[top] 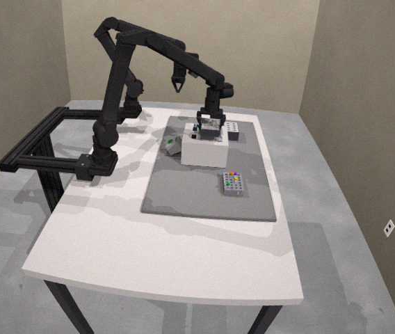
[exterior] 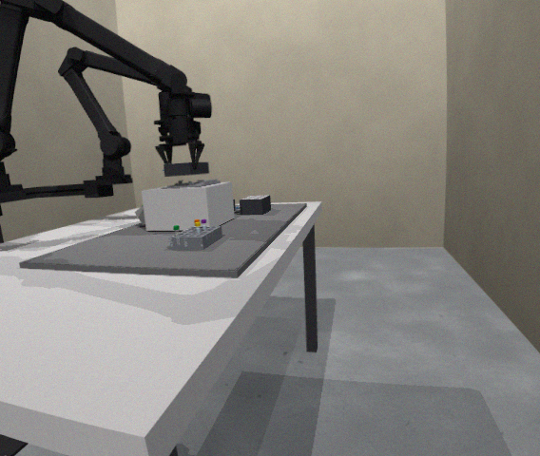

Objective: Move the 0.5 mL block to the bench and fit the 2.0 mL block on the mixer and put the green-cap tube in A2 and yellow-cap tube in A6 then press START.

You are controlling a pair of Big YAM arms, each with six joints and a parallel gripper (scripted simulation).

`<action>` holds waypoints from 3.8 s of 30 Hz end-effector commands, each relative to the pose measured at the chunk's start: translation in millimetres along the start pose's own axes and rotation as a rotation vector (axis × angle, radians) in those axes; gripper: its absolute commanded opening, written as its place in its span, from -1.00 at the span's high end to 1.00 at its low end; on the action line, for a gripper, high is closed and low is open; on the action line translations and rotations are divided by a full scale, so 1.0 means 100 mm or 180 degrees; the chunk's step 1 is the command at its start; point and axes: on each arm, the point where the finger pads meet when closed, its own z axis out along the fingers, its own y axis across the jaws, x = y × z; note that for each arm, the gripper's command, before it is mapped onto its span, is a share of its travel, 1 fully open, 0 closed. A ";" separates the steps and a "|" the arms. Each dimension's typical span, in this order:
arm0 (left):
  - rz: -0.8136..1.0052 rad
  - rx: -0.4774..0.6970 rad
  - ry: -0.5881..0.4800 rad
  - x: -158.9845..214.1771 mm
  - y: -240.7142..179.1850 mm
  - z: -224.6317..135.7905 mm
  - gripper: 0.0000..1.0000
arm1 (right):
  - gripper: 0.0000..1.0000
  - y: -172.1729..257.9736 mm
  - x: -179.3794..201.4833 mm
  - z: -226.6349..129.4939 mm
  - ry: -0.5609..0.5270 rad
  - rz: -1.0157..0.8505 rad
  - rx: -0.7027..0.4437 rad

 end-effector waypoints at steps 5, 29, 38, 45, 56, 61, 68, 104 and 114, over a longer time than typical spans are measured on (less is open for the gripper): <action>0.0029 -0.0011 -0.0102 -0.10 0.00 -0.08 1.00 | 1.00 -0.08 0.20 -0.27 -0.0106 -0.0047 0.0157; 0.0026 -0.0033 -0.0257 -0.27 0.03 -0.26 1.00 | 1.00 -0.09 0.73 -0.22 -0.0131 -0.0040 0.0198; 0.0025 -0.0038 -0.0289 -0.31 0.03 -0.29 1.00 | 1.00 0.00 0.93 -0.28 -0.0128 -0.0083 0.0206; 0.0026 -0.0034 -0.0250 -0.26 0.03 -0.24 1.00 | 1.00 -0.09 1.12 -0.31 -0.0149 -0.0041 0.0284; 0.0027 -0.0019 -0.0126 -0.12 0.01 -0.09 1.00 | 1.00 -0.01 1.36 -0.27 -0.0122 -0.0072 0.0258; 0.0028 -0.0014 -0.0080 -0.07 0.00 -0.04 1.00 | 1.00 -0.08 1.51 -0.33 -0.0152 -0.0042 0.0328; 0.0028 -0.0013 -0.0063 -0.05 0.00 -0.02 1.00 | 1.00 0.09 1.44 -0.14 -0.0105 -0.0091 0.0151; 0.0024 -0.0038 -0.0263 -0.28 0.03 -0.27 1.00 | 1.00 0.13 1.79 0.25 -0.0057 -0.0023 0.0145; 0.0024 -0.0039 -0.0272 -0.29 0.03 -0.29 1.00 | 1.00 0.12 1.76 0.38 -0.0097 -0.0096 0.0139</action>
